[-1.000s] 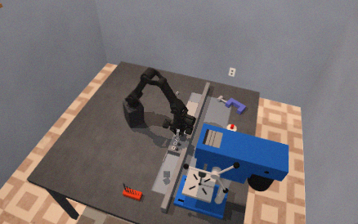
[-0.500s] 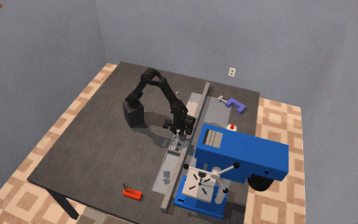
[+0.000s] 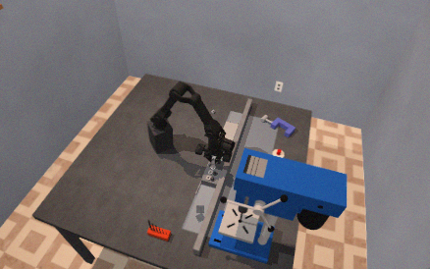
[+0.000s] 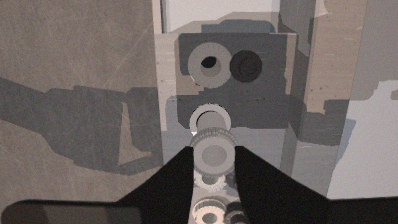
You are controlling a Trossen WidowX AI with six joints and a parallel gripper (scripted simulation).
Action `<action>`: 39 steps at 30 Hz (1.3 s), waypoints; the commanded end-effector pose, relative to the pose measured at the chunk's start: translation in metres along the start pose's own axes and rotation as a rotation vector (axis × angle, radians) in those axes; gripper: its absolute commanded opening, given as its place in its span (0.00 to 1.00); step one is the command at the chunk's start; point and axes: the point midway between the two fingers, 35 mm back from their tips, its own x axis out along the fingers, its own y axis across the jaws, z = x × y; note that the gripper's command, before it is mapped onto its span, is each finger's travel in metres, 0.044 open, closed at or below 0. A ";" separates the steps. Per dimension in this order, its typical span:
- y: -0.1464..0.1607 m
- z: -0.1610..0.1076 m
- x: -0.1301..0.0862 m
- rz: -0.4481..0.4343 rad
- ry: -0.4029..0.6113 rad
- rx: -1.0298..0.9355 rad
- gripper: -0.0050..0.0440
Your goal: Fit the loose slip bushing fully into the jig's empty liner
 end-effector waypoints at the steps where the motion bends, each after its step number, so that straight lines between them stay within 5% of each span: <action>1: 0.000 -0.002 -0.002 -0.004 0.004 0.002 0.00; 39: 0.002 -0.001 0.004 0.003 0.001 0.000 0.00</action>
